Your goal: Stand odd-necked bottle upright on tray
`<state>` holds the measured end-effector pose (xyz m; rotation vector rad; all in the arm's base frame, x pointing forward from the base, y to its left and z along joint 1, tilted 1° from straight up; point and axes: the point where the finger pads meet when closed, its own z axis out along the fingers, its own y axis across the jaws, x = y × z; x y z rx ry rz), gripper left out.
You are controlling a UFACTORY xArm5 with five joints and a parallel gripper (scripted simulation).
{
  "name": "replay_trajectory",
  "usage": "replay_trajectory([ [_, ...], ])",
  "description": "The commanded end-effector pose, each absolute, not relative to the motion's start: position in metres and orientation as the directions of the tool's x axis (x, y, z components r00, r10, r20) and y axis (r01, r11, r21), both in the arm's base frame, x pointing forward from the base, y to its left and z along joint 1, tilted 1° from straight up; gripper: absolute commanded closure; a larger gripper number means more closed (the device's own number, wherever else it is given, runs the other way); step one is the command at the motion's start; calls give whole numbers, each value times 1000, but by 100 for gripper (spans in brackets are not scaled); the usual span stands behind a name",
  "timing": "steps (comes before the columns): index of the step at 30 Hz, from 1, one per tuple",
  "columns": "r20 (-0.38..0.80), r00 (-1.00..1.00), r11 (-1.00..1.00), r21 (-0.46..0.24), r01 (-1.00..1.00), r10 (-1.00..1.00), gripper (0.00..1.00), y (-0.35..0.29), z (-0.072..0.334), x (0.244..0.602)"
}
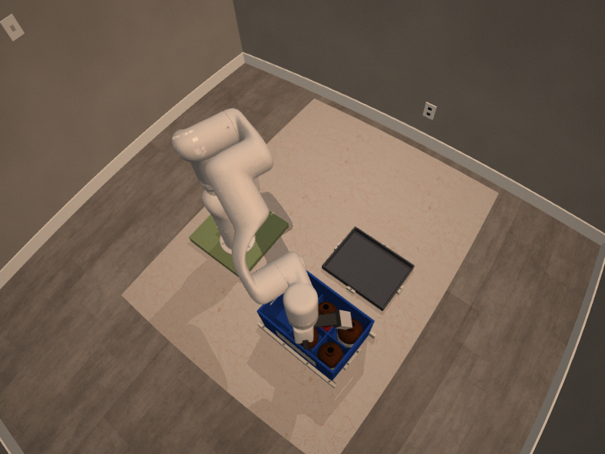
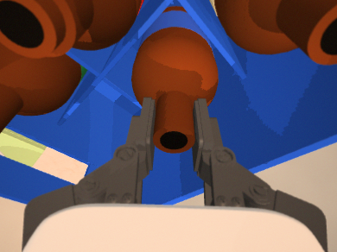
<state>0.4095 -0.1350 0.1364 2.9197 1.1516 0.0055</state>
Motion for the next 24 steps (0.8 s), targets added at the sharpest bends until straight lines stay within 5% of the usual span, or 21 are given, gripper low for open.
replay_trajectory([
  [1, 4, 731, -731, 7, 683, 683, 100, -135, 138, 411],
  [7, 4, 731, -731, 7, 683, 683, 100, -135, 138, 411],
  [8, 4, 731, -731, 7, 683, 683, 35, -135, 138, 411],
  [24, 4, 731, -731, 7, 683, 683, 35, -135, 138, 411],
])
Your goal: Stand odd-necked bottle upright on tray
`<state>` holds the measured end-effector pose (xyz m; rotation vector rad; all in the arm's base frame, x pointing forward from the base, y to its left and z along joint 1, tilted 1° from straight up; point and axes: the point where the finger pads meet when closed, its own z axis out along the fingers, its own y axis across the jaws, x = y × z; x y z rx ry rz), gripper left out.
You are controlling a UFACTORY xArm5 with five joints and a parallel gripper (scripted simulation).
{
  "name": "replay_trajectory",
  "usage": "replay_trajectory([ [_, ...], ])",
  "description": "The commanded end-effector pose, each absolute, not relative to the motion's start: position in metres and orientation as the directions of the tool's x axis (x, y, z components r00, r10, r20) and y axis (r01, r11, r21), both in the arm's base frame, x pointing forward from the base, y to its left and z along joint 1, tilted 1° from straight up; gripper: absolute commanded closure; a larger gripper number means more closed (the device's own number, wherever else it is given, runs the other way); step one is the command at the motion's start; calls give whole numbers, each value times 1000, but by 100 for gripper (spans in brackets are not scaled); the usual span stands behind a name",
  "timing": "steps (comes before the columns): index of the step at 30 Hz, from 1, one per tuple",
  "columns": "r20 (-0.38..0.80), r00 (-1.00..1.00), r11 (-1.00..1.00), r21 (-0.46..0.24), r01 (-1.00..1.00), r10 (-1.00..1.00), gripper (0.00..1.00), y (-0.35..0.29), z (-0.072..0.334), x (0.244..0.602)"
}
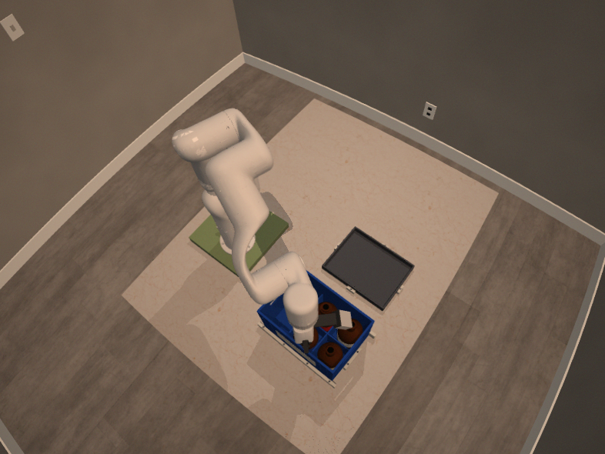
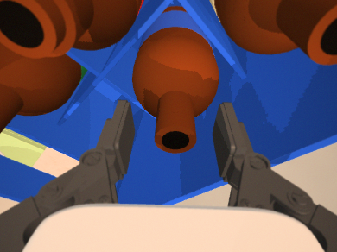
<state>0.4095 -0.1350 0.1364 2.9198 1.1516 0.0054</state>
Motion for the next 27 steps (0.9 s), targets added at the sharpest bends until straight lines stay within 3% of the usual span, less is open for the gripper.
replay_trajectory([
  [1, 4, 731, -731, 7, 683, 683, 35, -135, 138, 411],
  [27, 4, 731, -731, 7, 683, 683, 35, -135, 144, 411],
])
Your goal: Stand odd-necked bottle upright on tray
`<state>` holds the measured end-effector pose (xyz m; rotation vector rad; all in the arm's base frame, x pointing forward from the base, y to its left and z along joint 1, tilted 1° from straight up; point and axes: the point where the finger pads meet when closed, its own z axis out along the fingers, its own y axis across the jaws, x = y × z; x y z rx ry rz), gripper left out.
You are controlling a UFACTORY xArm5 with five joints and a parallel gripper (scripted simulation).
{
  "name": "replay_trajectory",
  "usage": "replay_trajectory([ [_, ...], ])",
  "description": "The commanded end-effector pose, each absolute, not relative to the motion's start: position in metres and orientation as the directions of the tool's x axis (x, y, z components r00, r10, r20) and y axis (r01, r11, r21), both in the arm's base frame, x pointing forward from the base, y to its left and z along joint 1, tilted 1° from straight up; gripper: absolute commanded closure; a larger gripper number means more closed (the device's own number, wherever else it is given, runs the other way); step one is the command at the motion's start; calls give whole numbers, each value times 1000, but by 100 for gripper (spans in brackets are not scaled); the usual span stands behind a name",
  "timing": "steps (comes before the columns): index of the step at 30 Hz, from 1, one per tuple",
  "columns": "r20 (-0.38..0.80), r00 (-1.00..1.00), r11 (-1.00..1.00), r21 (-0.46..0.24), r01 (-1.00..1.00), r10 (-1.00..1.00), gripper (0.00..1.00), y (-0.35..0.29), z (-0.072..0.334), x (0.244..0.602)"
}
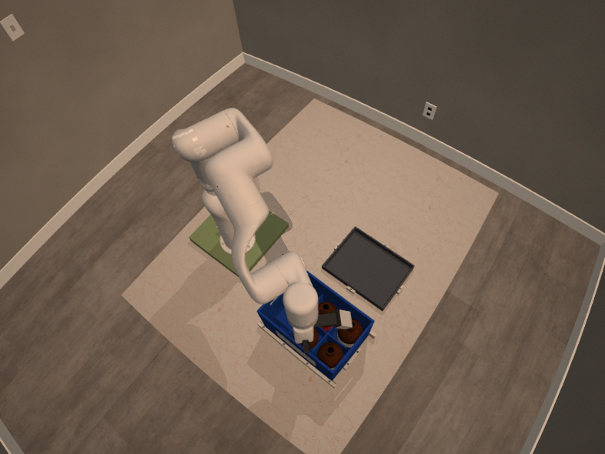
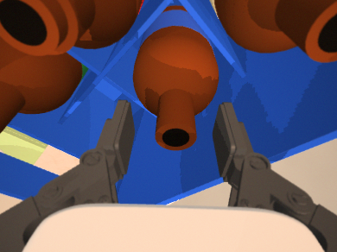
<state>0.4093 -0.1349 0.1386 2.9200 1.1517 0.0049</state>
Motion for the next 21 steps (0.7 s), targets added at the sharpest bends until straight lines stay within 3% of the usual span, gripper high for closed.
replay_trajectory([
  [1, 4, 731, -731, 7, 683, 683, 35, -135, 144, 411],
  [21, 4, 731, -731, 8, 683, 683, 35, -136, 195, 410],
])
